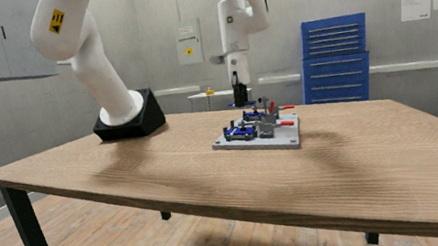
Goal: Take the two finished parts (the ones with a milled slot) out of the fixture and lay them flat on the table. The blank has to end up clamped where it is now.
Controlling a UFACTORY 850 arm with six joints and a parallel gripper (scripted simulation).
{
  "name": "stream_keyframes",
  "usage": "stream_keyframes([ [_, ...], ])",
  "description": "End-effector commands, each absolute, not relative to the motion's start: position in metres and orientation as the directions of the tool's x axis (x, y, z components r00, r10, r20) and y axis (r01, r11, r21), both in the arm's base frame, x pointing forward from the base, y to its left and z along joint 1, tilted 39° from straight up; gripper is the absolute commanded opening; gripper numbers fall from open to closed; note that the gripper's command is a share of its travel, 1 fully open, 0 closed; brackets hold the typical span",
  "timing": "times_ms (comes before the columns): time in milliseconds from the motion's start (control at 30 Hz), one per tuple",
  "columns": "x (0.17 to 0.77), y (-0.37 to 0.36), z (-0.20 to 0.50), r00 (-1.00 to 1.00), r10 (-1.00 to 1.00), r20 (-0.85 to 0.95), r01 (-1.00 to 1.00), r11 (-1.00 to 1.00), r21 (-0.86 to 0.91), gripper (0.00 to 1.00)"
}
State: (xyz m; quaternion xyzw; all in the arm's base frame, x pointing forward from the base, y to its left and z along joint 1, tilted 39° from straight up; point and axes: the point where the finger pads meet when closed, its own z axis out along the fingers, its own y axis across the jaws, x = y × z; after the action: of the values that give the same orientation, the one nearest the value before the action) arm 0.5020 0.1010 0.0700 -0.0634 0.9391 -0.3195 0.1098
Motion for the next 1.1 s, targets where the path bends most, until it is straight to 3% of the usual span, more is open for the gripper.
stream_keyframes([
  [0, 0.502, 0.103, 0.069, -0.967, -0.190, -0.167, -0.049, 0.788, -0.613, 0.00],
  [1067, 0.498, 0.173, 0.015, -0.967, -0.190, -0.167, -0.049, 0.788, -0.613, 0.00],
])
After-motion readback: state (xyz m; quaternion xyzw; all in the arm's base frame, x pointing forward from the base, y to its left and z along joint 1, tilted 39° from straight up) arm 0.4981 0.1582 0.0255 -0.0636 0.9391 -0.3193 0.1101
